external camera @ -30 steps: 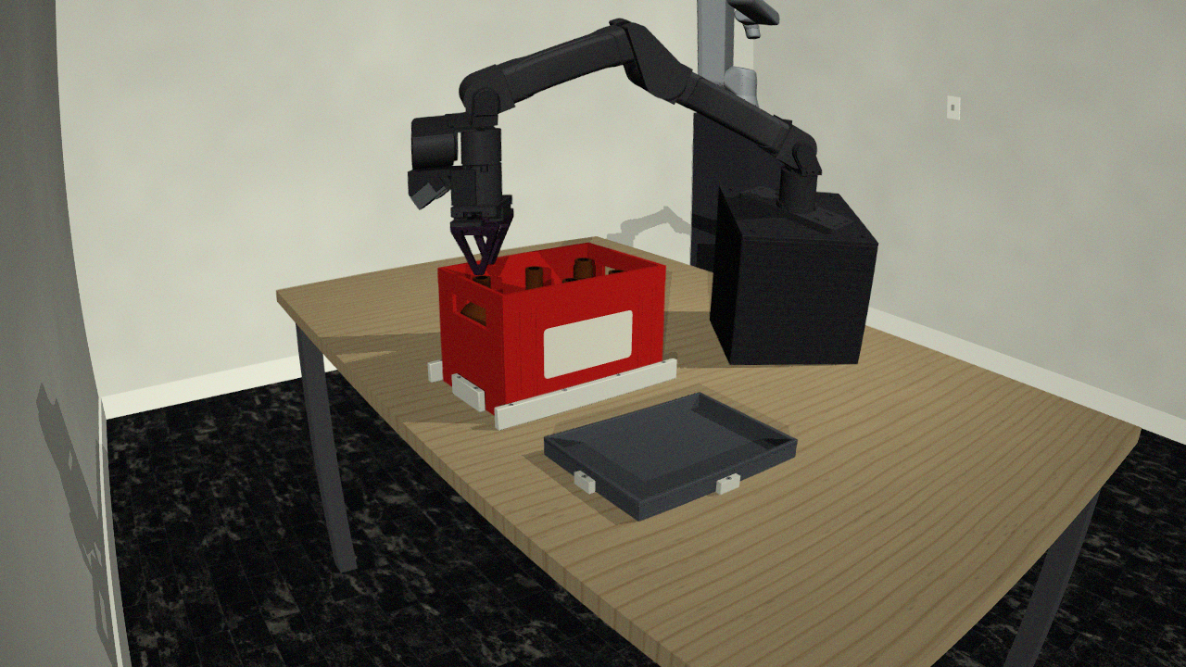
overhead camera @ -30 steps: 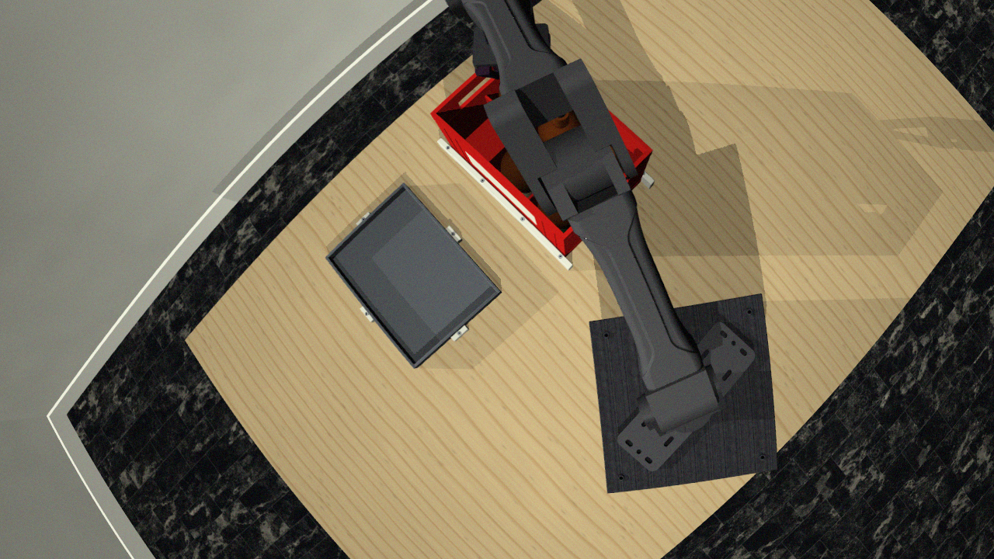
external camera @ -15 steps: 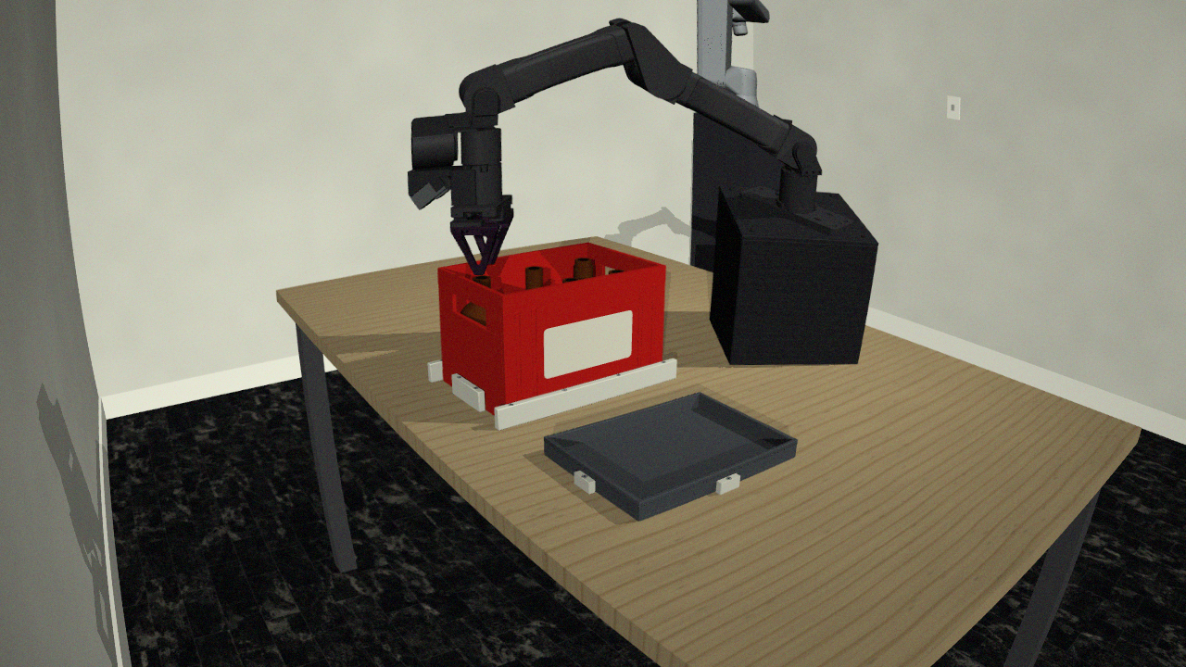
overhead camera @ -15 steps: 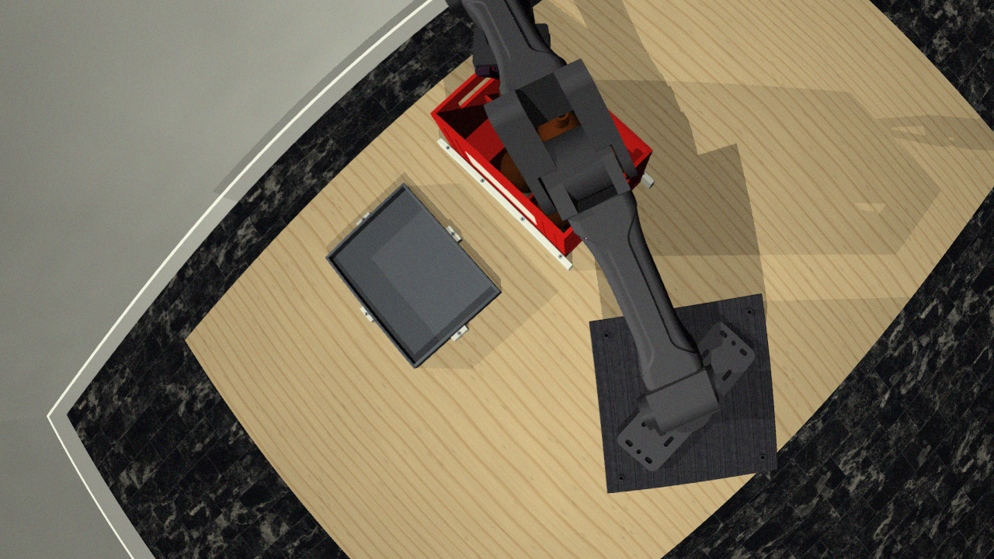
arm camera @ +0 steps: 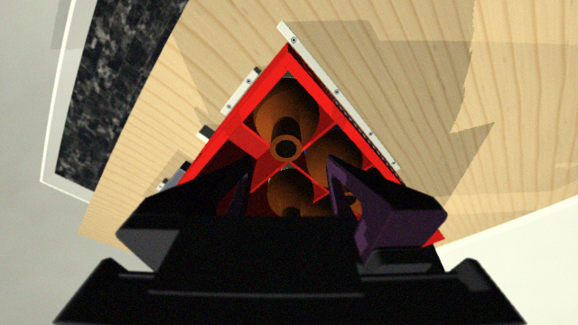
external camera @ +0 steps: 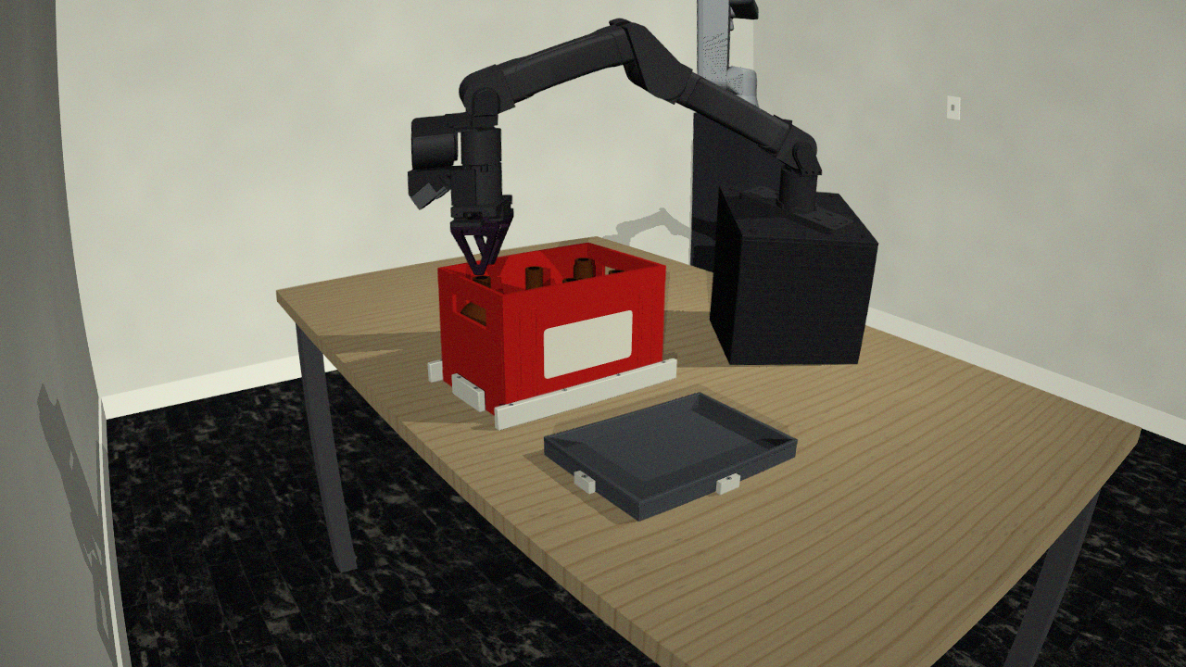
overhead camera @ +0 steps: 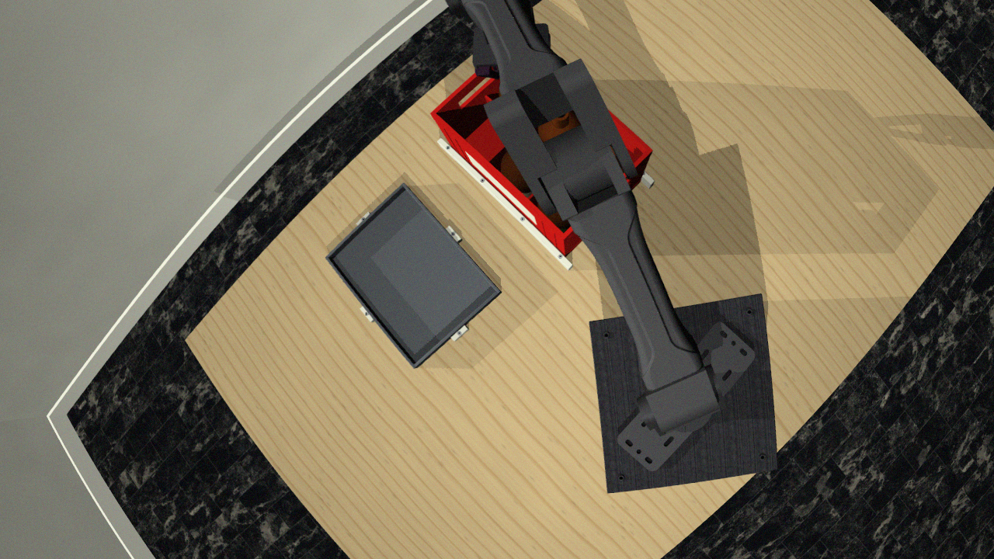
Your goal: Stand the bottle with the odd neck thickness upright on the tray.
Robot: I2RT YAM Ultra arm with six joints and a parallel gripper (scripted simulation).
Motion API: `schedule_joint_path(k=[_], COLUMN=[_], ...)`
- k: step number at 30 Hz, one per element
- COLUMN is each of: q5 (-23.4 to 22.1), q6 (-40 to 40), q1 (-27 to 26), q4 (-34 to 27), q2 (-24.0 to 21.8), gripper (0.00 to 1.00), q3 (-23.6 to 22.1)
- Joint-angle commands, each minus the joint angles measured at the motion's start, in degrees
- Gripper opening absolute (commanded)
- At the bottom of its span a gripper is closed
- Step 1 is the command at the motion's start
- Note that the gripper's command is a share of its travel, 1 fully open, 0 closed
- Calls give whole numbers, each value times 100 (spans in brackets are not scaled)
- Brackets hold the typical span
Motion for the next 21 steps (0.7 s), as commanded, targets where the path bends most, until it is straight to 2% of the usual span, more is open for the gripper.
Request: schedule_joint_path(k=[1,10,21], q5=[-19,-18,-22], q6=[8,-40,-78], q1=[-49,-93,-124], q4=[-64,-186,-510], q2=[-148,-261,-299], gripper=[61,61,61], q3=[237,302,585])
